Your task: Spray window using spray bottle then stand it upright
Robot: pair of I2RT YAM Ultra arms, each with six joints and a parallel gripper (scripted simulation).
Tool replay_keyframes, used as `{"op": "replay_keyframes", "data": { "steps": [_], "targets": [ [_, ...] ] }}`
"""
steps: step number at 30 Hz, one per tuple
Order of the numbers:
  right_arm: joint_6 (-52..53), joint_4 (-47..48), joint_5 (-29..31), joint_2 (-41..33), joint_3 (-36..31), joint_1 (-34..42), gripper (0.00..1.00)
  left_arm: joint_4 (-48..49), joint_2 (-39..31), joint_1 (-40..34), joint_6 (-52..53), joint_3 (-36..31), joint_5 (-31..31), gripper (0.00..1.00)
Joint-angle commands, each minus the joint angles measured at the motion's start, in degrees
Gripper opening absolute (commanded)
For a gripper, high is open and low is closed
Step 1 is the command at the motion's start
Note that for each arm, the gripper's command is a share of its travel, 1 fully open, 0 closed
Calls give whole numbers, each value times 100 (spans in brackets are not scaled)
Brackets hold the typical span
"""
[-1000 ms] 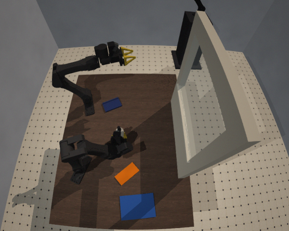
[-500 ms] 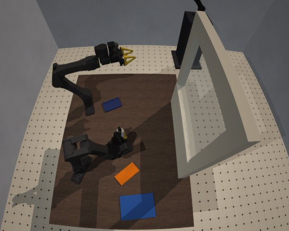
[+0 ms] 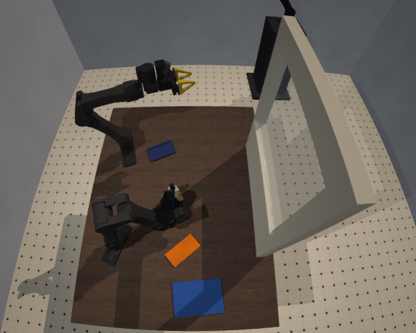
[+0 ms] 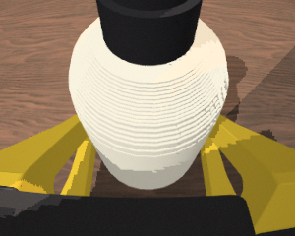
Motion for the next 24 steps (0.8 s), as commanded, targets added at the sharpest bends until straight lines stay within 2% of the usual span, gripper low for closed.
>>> {"op": "replay_keyframes", "data": {
  "steps": [1,3,10,11,24],
  "targets": [
    [-27,133,-130,-10,-78,37,0,2,-98,44,-29,-133,-47,65],
    [-27,167,-129,94,78,27,0,2,-98,44,-29,-133,-47,65],
    [-15,220,-127,156,-155,-12,0,2,-98,44,-29,-133,-47,65],
    [7,173,-155,-34,42,35,65,2,-98,44,-29,-133,-47,65],
    [7,157,-156,-118,86,36,65,2,-98,44,-29,-133,-47,65]
  ]
}}
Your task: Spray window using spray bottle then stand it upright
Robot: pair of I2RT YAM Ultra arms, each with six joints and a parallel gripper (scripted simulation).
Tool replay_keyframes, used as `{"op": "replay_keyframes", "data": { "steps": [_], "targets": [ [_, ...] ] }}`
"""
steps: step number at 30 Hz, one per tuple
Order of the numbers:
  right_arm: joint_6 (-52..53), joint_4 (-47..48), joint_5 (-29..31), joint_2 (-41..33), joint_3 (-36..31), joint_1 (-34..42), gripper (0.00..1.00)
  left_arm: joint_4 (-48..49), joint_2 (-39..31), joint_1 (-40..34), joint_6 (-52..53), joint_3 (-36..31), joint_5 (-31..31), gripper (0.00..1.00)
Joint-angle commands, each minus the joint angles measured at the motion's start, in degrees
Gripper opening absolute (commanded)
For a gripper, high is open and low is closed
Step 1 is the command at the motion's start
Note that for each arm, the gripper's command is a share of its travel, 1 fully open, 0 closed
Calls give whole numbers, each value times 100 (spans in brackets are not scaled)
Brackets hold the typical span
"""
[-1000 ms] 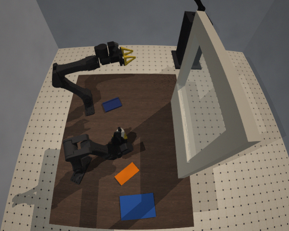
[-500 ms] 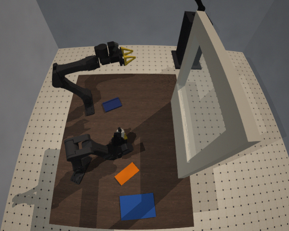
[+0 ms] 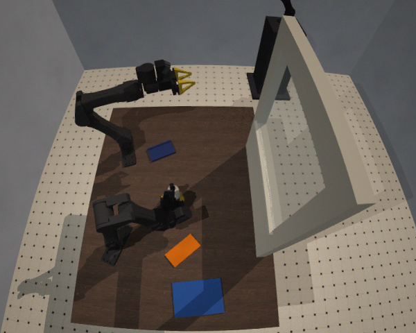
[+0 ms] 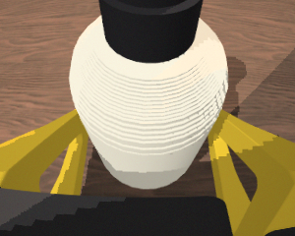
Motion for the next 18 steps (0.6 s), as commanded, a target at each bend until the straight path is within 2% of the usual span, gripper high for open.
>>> {"op": "replay_keyframes", "data": {
  "steps": [1,9,13,15,18],
  "targets": [
    [11,6,-112,-190,113,36,65,2,-98,44,-29,-133,-47,65],
    [-333,-488,-232,-298,166,-228,65,2,-98,44,-29,-133,-47,65],
    [-248,-367,-195,-309,154,-152,65,2,-98,44,-29,-133,-47,65],
    [-674,-993,-386,-469,123,-416,65,2,-98,44,-29,-133,-47,65],
    [-559,-815,-302,-450,204,-424,65,2,-98,44,-29,-133,-47,65]
  ]
}}
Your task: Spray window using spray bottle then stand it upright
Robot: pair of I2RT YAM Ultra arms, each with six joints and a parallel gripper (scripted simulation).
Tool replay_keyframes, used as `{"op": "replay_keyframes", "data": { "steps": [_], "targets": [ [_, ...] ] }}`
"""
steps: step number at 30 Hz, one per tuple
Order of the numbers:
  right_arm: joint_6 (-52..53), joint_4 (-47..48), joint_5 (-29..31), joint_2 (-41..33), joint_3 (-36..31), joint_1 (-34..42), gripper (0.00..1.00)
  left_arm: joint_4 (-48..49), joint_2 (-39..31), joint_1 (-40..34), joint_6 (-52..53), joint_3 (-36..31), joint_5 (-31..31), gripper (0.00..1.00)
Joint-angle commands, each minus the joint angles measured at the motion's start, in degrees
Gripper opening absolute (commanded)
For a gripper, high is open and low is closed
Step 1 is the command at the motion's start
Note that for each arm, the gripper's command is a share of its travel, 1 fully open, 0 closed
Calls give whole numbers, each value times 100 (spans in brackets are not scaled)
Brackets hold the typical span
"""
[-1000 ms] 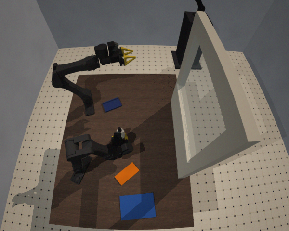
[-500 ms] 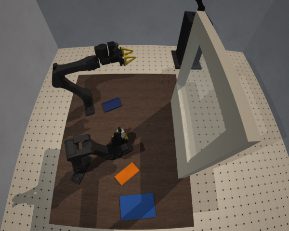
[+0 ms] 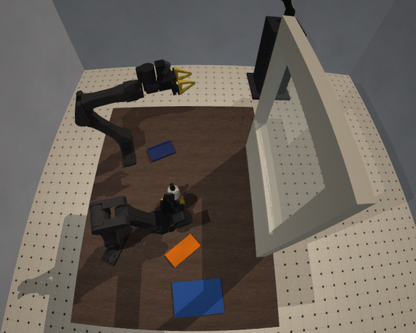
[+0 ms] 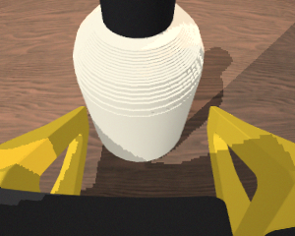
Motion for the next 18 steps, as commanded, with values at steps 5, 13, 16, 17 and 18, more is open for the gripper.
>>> {"op": "replay_keyframes", "data": {
  "steps": [5,13,16,17,18],
  "targets": [
    [-1002,-1449,-439,-525,180,-514,65,2,-98,44,-29,-133,-47,65],
    [-1616,-2374,-450,-446,588,-699,65,2,-98,44,-29,-133,-47,65],
    [-1677,-2412,-454,-506,596,-697,65,2,-98,44,-29,-133,-47,65],
    [-1677,-2412,-454,-506,596,-697,65,2,-98,44,-29,-133,-47,65],
    [-1695,-2383,-452,-489,497,-761,65,2,-98,44,-29,-133,-47,65]
  ]
}}
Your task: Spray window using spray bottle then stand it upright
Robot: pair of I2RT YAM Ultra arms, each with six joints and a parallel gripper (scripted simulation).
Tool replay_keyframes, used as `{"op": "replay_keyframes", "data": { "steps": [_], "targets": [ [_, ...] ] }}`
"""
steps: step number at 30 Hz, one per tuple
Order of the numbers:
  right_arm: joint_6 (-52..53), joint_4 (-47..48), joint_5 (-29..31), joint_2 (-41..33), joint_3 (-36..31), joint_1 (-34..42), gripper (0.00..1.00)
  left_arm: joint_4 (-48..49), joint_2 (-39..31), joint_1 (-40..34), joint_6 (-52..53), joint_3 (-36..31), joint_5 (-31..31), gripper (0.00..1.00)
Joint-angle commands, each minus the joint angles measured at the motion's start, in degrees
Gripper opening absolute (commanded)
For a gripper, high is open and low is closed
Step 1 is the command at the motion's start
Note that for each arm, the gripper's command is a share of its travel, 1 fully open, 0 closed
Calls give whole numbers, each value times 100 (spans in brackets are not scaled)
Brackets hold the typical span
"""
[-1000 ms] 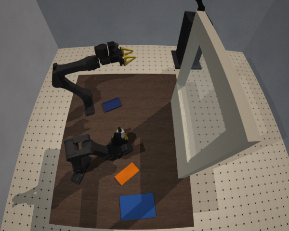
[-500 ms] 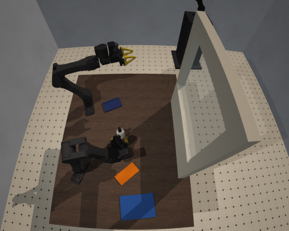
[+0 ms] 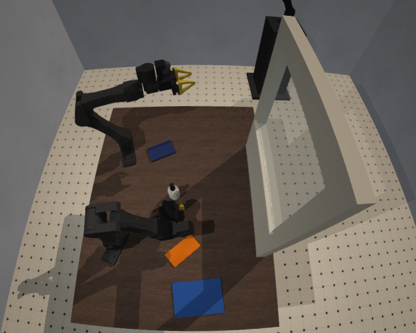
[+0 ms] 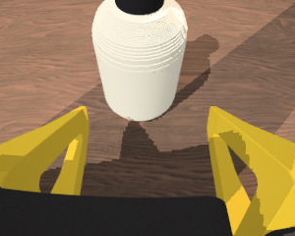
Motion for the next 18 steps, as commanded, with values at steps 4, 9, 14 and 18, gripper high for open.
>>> {"op": "replay_keyframes", "data": {
  "steps": [4,9,14,18],
  "targets": [
    [-150,-189,-130,-111,-11,49,65,2,-98,44,-29,-133,-47,65],
    [-142,-169,-128,98,-30,32,65,2,-98,44,-29,-133,-47,65],
    [449,50,387,-379,209,-231,65,14,-100,44,-29,-138,-47,65],
    [759,106,635,-486,267,-315,65,14,-102,45,-29,-142,-47,65]
  ]
}}
